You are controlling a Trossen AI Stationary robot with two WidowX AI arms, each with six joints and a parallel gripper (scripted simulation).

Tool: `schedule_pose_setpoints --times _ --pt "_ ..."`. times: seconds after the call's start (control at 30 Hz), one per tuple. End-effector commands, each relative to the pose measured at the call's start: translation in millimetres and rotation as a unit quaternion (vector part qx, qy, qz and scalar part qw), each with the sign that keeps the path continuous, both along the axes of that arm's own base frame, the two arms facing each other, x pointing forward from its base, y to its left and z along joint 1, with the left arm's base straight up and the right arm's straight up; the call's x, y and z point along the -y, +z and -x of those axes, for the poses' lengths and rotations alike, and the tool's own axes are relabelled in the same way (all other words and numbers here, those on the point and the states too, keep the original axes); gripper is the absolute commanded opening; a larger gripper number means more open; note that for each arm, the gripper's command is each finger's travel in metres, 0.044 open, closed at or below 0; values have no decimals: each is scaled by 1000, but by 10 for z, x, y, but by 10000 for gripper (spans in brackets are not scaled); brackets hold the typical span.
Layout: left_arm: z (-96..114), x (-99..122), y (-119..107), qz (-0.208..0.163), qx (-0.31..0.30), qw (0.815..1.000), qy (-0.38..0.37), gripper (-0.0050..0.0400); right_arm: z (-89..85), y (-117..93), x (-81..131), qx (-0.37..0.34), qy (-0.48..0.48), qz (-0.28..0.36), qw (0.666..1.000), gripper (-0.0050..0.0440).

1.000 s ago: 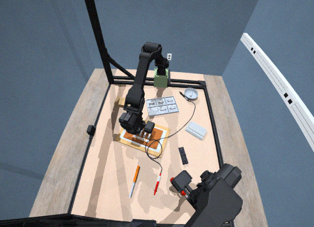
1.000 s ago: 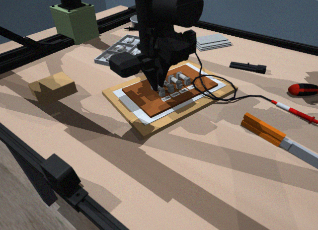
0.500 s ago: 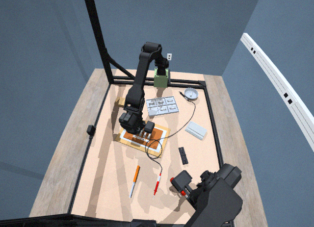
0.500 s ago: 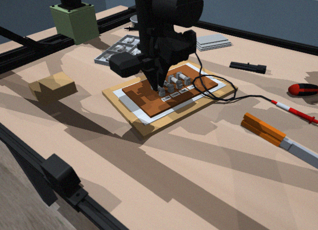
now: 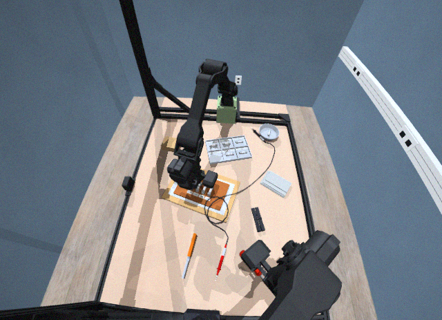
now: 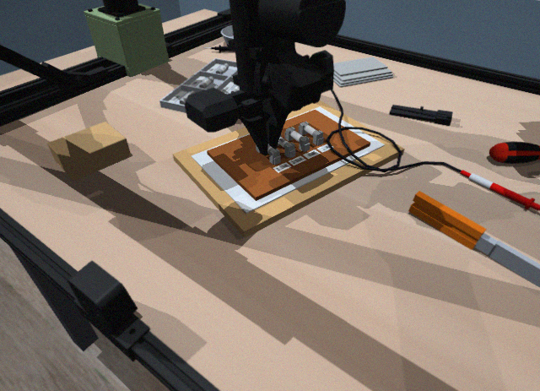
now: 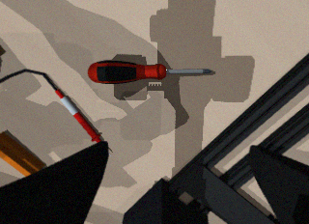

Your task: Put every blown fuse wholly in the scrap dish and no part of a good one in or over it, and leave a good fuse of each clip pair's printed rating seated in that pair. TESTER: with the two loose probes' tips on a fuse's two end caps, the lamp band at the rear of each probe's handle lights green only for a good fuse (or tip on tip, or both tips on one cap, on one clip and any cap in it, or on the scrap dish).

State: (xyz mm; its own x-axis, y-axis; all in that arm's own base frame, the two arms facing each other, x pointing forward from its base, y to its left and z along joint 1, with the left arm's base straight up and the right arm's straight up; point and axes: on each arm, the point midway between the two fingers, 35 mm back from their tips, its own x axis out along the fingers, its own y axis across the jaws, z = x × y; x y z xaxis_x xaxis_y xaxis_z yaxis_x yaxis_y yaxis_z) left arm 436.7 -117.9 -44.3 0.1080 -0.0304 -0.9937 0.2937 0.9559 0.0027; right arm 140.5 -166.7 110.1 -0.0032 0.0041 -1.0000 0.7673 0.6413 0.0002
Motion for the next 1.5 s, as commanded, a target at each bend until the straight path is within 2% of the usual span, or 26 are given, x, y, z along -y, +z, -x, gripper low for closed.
schedule_pose_setpoints --times 0.0,0.7,1.47 --pt "265 -97 -346 -16 -56 998 2 -50 -23 63 38 8 0 10 1000 400" --pt "265 -97 -346 -16 -56 998 2 -50 -23 63 38 8 0 10 1000 400" --pt "32 -16 -77 -14 -45 999 2 -50 -23 63 38 8 0 10 1000 400"
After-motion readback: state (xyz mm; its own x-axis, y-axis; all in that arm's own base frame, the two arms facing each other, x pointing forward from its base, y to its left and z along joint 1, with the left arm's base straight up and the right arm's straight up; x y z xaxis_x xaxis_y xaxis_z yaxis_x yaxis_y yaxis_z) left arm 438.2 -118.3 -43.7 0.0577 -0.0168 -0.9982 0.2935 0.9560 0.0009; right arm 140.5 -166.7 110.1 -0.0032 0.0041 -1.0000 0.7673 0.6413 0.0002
